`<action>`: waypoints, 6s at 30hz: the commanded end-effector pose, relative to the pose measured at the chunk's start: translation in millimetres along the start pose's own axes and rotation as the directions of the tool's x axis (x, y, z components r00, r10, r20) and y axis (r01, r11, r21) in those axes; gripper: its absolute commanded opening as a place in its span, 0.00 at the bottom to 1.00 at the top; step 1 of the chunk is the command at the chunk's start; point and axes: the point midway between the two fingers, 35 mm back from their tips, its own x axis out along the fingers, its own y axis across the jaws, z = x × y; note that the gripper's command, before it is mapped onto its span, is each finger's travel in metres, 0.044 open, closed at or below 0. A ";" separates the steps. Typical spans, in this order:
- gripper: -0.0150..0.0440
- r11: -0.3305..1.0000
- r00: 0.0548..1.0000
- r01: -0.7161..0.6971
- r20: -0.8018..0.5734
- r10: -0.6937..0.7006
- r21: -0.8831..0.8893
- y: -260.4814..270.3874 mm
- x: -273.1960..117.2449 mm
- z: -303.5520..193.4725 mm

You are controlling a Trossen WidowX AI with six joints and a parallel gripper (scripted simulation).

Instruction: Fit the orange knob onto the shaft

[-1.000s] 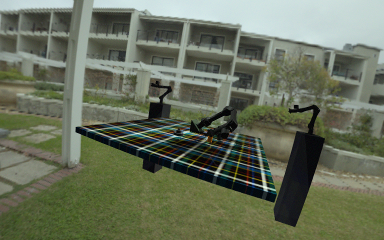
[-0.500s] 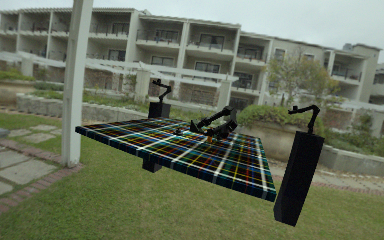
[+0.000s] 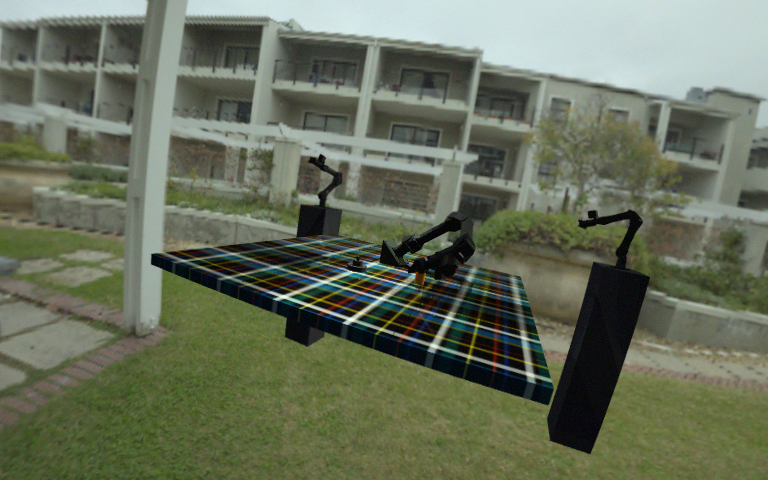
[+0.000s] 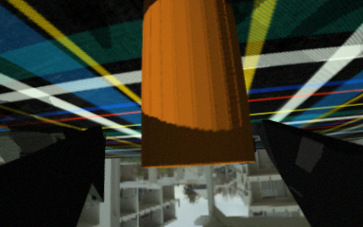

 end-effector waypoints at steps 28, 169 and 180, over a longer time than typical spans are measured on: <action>1.00 0.897 0.617 -0.344 0.787 -0.007 0.278 -2.1 -62.8 -72.9; 0.25 0.232 0.611 -0.758 0.788 -0.071 0.609 -13.1 -61.3 -100.5; 0.25 0.226 0.622 -0.752 0.780 -0.068 0.620 -35.8 -38.3 -113.8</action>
